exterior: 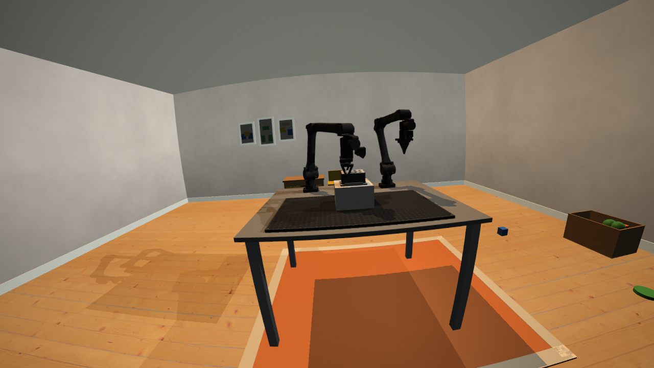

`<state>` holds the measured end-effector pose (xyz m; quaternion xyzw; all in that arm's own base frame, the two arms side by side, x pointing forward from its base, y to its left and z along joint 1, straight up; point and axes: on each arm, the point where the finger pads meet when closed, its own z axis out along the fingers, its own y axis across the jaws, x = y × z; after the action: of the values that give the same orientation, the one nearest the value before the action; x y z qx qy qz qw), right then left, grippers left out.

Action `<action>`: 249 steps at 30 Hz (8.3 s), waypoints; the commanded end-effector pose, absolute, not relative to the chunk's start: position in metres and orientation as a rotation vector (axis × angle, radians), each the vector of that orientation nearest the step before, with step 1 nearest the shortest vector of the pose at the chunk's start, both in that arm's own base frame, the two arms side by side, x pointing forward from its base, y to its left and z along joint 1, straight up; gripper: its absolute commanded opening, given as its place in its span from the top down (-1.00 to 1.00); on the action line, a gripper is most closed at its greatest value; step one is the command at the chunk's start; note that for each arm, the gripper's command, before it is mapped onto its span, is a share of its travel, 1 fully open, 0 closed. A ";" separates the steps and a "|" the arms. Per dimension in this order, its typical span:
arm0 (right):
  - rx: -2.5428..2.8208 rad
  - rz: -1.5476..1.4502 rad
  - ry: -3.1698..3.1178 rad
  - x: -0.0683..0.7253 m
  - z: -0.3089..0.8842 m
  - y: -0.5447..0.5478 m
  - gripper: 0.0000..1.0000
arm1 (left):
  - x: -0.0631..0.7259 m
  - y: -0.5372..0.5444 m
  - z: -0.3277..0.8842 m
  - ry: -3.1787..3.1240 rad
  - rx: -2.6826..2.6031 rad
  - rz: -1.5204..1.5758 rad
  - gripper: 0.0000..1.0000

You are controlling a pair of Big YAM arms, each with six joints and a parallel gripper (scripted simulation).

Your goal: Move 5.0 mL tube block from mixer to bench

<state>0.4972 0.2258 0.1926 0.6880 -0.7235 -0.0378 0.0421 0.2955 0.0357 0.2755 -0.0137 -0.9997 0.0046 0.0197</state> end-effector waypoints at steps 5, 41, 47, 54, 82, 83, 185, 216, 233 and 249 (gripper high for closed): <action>2.161 -0.101 -2.247 0.509 0.216 0.245 1.00 | 0.298 0.034 0.276 -3.100 -0.065 0.012 1.00; 2.151 -0.098 -2.250 0.508 0.216 0.242 1.00 | 0.293 0.034 0.286 -3.137 -0.066 0.003 1.00; 2.149 -0.097 -2.251 0.508 0.216 0.241 1.00 | 0.294 0.034 0.283 -3.129 -0.066 0.005 1.00; 2.147 -0.097 -2.251 0.508 0.216 0.241 1.00 | 0.297 0.034 0.278 -3.109 -0.065 0.009 1.00; 2.179 -0.117 -2.178 0.474 0.224 0.233 1.00 | 0.295 0.034 0.284 -3.131 -0.066 0.004 1.00; 2.181 -0.117 -2.177 0.474 0.224 0.233 1.00 | 0.294 0.034 0.284 -3.132 -0.066 0.003 1.00; 2.126 -0.133 -2.192 0.491 0.200 0.224 1.00 | 0.295 0.034 0.285 -3.138 -0.066 0.007 1.00; 2.091 -0.134 -2.221 0.490 0.204 0.225 1.00 | 0.299 0.034 0.277 -3.112 -0.066 0.014 1.00; 2.140 -0.111 -2.240 0.490 0.240 0.226 1.00 | 0.295 0.033 0.286 -3.143 -0.066 0.008 1.00; 2.178 -0.067 -2.255 0.492 0.264 0.225 1.00 | 0.295 0.033 0.285 -3.143 -0.066 0.009 1.00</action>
<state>0.4937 0.2250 0.1928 0.6880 -0.7232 -0.0396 0.0452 0.2956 0.0357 0.2753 -0.0138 -0.9997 0.0046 0.0202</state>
